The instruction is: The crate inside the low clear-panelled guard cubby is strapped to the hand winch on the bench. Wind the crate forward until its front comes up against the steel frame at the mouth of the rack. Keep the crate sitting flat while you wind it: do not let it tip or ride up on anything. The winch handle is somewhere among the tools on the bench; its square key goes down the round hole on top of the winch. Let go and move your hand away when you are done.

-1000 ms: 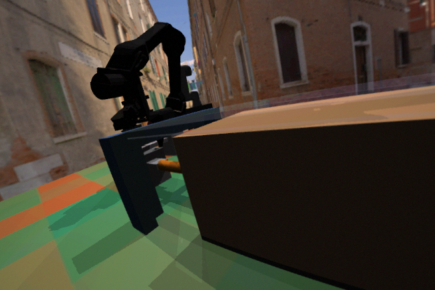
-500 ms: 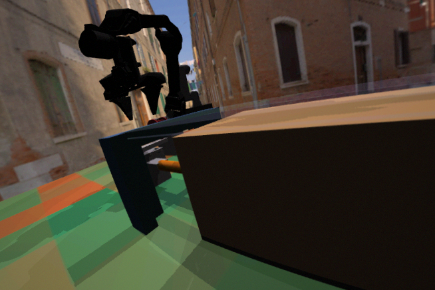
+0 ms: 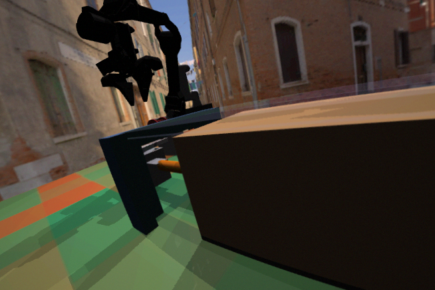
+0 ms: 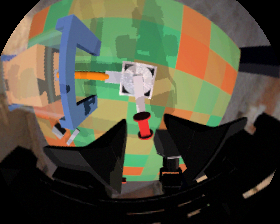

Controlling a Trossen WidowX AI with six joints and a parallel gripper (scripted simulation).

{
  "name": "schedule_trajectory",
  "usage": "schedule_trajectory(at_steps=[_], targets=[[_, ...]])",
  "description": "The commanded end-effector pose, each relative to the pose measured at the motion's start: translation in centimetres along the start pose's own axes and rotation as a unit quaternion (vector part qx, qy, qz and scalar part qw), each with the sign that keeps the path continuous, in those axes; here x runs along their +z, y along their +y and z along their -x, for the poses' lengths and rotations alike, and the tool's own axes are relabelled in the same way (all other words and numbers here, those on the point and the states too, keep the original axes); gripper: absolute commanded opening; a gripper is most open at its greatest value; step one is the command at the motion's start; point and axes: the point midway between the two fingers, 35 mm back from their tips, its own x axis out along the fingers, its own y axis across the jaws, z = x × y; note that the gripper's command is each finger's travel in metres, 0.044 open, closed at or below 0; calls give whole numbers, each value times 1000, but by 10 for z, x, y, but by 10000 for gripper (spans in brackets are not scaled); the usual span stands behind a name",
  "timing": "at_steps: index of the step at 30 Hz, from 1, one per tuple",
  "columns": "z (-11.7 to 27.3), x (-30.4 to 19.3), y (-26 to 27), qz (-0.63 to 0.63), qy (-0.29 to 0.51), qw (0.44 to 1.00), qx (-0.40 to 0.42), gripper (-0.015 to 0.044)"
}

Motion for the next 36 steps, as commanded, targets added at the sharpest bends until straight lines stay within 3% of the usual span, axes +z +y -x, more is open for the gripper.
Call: schedule_trajectory(at_steps=[1,7,36], targets=[[2,1,0,3,-3,1000,-3,151],[2,1,0,3,-3,1000,-3,0],[2,1,0,3,-3,1000,-3,0]])
